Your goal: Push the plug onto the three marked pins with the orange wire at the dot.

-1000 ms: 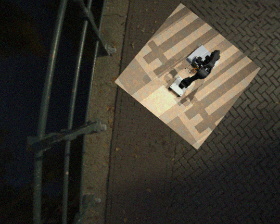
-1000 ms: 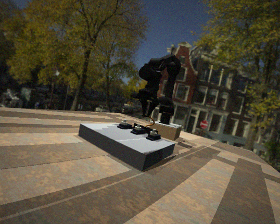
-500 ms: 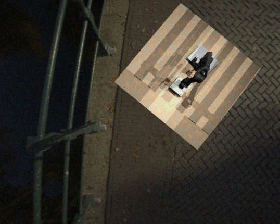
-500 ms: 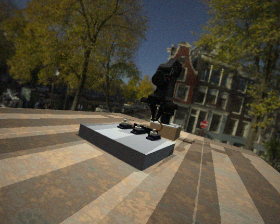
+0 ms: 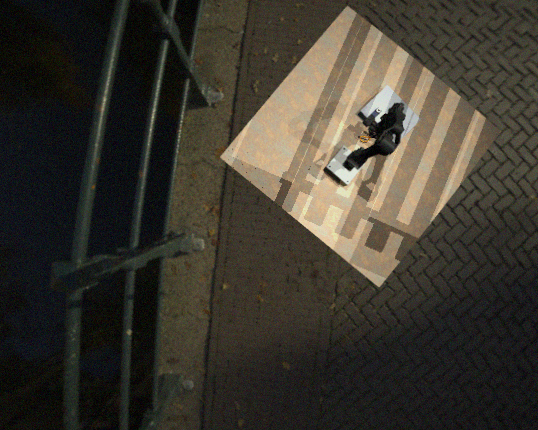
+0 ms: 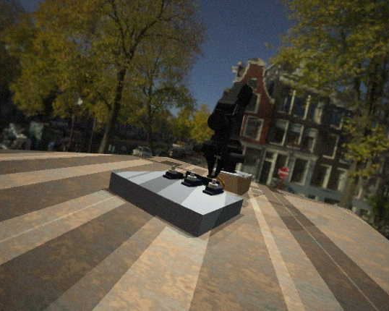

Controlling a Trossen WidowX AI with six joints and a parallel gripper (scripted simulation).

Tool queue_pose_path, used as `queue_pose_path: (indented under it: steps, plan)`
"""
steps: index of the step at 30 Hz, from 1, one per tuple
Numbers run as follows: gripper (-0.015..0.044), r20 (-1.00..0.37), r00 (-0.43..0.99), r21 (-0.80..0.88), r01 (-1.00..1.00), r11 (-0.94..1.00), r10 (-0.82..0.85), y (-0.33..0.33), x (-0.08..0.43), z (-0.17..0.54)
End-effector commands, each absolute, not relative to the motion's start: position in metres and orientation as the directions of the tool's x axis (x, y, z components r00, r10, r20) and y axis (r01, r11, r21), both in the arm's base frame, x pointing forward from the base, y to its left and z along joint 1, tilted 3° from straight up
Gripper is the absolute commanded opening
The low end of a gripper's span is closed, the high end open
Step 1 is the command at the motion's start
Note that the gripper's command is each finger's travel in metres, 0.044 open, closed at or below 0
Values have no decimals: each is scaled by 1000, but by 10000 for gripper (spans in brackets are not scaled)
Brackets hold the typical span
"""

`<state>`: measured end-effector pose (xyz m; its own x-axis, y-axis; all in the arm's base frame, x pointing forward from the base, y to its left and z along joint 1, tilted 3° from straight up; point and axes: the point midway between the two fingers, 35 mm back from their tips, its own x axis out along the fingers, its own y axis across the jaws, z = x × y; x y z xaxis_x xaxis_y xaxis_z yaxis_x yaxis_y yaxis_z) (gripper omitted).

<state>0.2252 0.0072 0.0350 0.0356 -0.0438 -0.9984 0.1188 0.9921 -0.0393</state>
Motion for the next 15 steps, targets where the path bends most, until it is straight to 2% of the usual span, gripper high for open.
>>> queue_pose_path:
  steps: [1, 15]
  plan:
    - [0, -998, 43, -41, 116, 992, -46, 5, 238, 36]
    - [0, -998, 45, -41, 117, 992, -46, 1, 260, 38]
